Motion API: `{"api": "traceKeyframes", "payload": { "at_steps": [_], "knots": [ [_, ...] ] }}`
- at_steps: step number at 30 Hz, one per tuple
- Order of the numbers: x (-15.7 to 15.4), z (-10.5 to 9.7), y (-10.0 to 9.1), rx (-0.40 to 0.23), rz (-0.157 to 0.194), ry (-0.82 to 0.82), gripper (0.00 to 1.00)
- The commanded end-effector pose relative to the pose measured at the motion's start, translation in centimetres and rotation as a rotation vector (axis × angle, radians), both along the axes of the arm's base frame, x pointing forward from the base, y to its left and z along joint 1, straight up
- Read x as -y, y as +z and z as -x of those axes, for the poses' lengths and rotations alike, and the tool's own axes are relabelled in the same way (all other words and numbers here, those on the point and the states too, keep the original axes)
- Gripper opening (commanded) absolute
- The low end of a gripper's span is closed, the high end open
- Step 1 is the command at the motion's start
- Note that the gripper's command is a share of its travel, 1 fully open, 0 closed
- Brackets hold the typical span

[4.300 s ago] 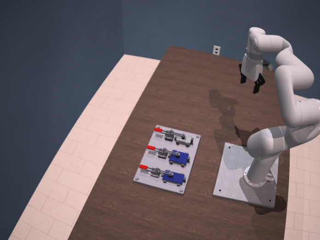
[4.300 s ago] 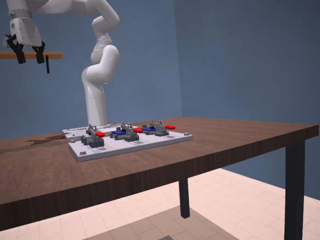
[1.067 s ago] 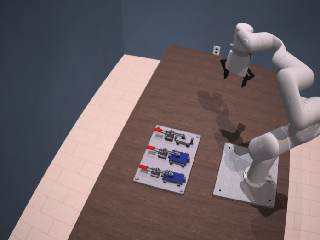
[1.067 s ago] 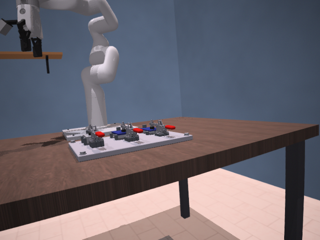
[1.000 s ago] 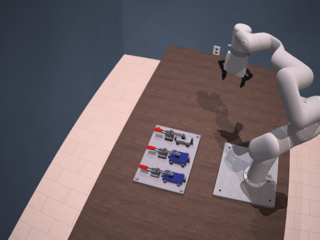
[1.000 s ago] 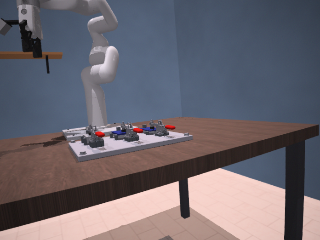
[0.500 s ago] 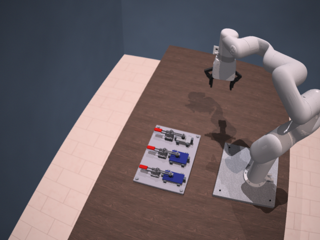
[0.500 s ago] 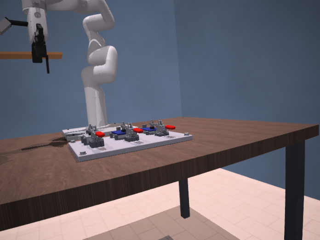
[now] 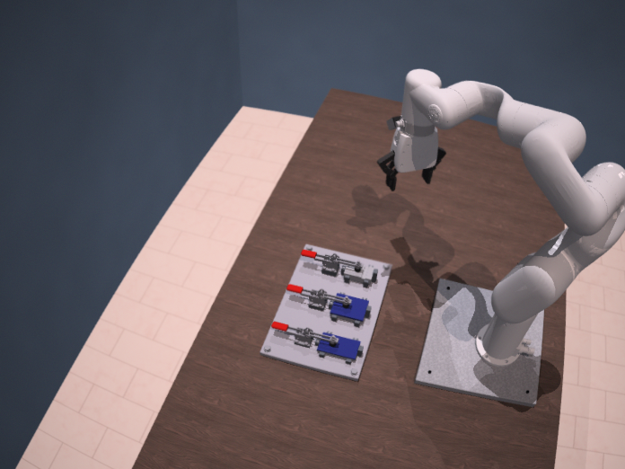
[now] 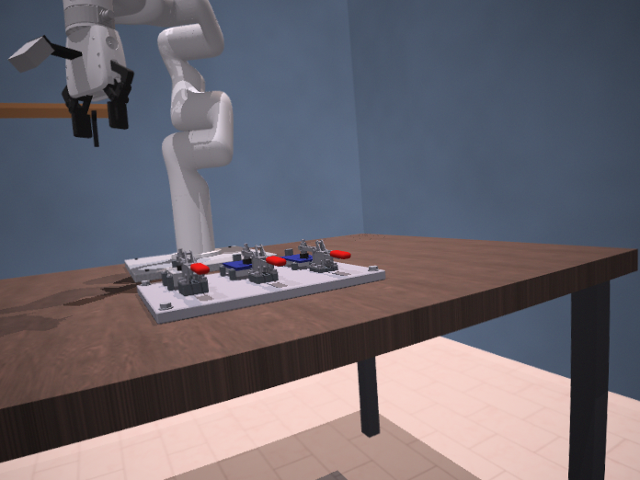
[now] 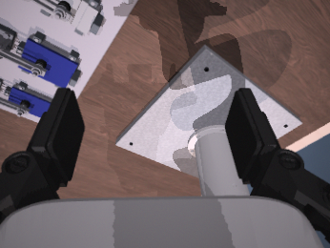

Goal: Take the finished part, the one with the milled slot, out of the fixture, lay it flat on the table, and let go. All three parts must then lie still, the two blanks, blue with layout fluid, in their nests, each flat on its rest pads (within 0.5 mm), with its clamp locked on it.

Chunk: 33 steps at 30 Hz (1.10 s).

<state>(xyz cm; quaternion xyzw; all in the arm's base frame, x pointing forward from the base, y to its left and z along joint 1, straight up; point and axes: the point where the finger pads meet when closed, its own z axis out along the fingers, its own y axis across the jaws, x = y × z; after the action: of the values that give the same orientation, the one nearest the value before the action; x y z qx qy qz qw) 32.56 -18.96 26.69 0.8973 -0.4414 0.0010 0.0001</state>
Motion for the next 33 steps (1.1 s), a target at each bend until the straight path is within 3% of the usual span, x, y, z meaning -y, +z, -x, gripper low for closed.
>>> {"api": "traceKeyframes", "payload": {
  "at_steps": [1,11,13,14,25,33],
  "knots": [
    [-1.3,-1.7,-1.1,0.003,0.002,0.168,1.00],
    [-4.4,-4.2,-3.3,0.003,0.003,0.484,1.00],
    [-4.4,-4.2,-3.3,0.003,0.003,0.484,1.00],
    [-5.3,-4.8,-3.9,0.003,0.003,0.573,1.00],
    [-9.1,-6.9,-6.4,0.002,0.004,0.908,1.00],
    [-9.7,-7.2,-6.8,0.002,0.004,0.963,1.00]
  ]
}}
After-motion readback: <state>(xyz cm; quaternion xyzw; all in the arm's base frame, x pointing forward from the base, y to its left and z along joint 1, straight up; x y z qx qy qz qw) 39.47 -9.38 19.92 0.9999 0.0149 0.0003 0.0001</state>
